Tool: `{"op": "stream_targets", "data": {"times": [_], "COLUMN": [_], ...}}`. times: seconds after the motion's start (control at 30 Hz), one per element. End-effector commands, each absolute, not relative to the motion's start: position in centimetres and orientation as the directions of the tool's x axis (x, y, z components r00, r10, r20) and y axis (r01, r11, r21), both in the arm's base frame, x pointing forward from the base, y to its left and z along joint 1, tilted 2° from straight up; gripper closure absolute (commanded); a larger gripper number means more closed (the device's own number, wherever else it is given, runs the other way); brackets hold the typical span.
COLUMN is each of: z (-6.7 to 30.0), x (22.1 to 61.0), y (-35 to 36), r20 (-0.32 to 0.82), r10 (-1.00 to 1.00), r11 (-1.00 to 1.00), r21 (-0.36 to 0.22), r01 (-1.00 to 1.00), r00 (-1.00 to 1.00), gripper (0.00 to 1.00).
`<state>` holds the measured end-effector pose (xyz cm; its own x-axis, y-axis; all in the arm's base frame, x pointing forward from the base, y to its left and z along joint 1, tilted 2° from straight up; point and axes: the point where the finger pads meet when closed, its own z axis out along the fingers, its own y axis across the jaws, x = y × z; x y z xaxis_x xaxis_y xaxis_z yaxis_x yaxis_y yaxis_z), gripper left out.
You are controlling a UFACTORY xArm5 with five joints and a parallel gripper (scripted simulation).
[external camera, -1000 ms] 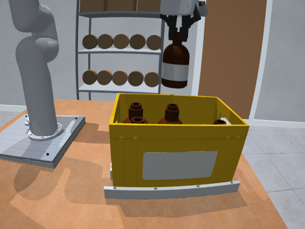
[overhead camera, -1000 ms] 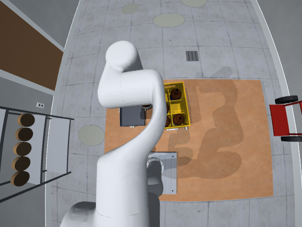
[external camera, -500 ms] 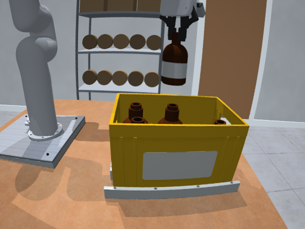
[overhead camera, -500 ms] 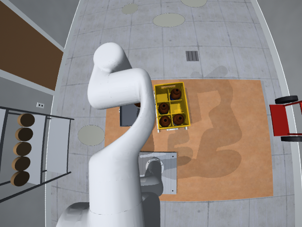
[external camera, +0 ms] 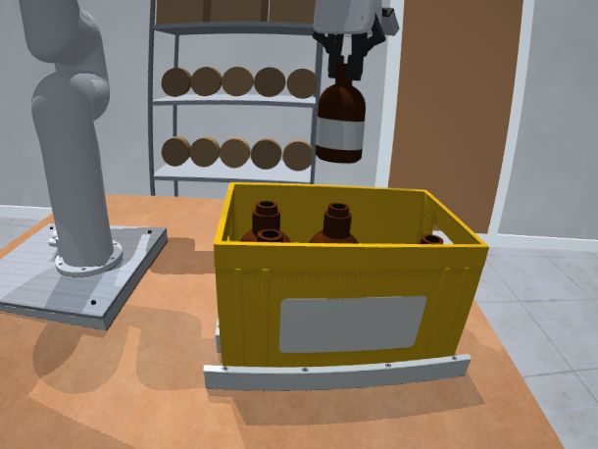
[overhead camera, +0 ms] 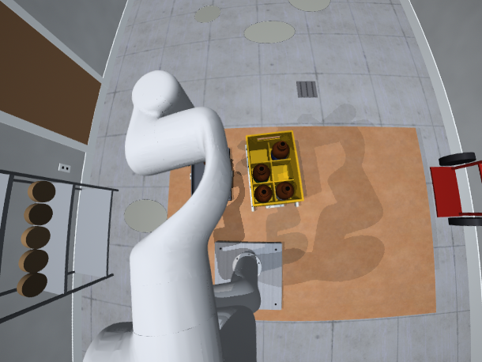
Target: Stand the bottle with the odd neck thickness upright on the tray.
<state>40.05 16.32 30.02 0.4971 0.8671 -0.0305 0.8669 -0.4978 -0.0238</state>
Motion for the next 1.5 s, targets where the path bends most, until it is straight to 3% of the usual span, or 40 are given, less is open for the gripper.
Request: {"op": "stream_targets", "data": {"times": [0.0,1.47], "z": [30.2,30.2], "x": [40.0,39.1], "y": [17.0,22.8], "r20": [-0.027,-0.029], "r10": [0.867,0.867], "r11": [-0.498,-0.498], "r21": [-0.021,-0.017], "r01": [0.867,0.867], "r00": [0.497,0.497], "gripper": [1.00,1.00]}}
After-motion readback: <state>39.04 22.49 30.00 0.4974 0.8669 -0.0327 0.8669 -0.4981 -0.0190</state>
